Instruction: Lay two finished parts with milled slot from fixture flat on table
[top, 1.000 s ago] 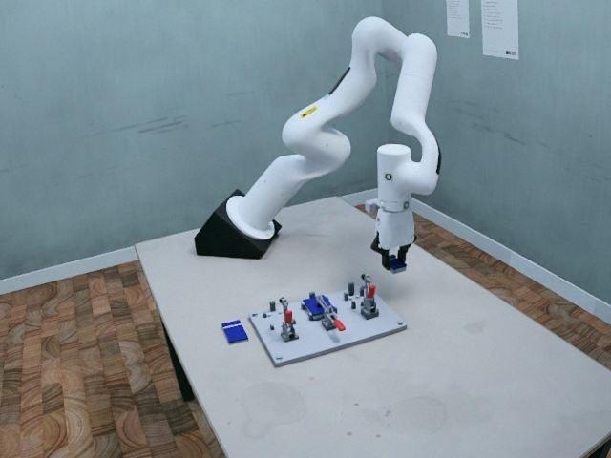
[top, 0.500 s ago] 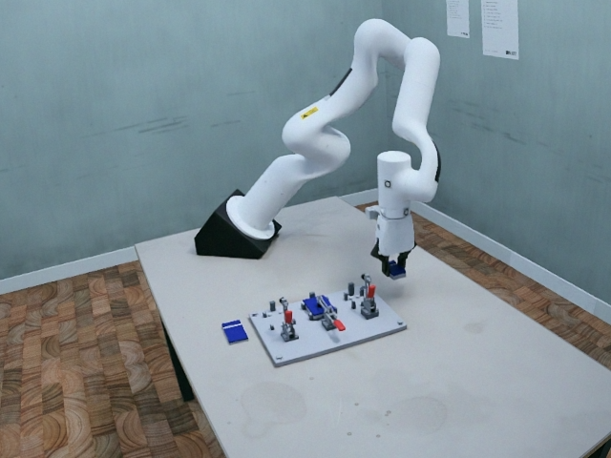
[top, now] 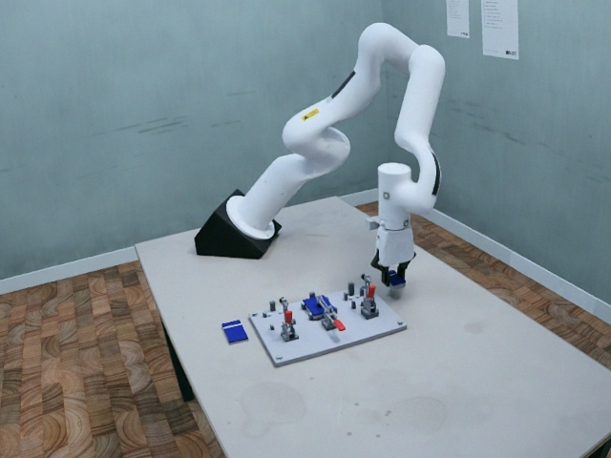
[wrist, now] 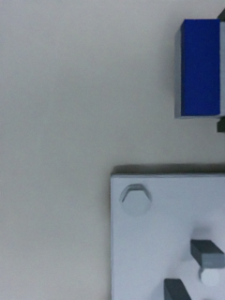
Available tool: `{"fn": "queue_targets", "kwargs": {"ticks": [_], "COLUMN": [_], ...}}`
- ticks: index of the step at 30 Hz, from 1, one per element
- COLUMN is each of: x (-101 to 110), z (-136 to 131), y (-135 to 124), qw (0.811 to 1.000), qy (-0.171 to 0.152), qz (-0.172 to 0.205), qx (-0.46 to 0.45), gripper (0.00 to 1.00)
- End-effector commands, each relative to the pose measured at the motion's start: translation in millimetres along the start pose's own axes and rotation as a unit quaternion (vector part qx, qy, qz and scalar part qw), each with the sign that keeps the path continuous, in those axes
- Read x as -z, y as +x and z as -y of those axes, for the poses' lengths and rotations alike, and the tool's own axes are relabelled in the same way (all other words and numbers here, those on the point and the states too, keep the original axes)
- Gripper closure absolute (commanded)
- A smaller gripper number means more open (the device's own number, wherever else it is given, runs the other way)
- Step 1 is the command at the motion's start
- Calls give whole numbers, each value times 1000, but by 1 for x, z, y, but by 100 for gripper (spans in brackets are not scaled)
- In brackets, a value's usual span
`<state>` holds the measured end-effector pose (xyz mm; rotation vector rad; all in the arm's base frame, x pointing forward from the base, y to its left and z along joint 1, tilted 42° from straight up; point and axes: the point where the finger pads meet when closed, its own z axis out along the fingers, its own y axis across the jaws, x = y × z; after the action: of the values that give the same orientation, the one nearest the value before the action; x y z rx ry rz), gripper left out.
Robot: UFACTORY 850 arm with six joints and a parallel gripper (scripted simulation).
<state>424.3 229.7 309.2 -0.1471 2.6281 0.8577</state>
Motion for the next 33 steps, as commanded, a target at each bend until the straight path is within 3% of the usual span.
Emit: {"fn": "queue_targets", "kwargs": {"ticks": [1, 15, 33], "x": [-10, -26, -28], "z": [0, -1, 0], "y": [-1, -1, -1], "qw": [1000, 1000, 1000], "qy": [-1, -1, -1], "qz": [2, 2, 2], "qx": [0, 0, 0], "gripper": [100, 100, 100]}}
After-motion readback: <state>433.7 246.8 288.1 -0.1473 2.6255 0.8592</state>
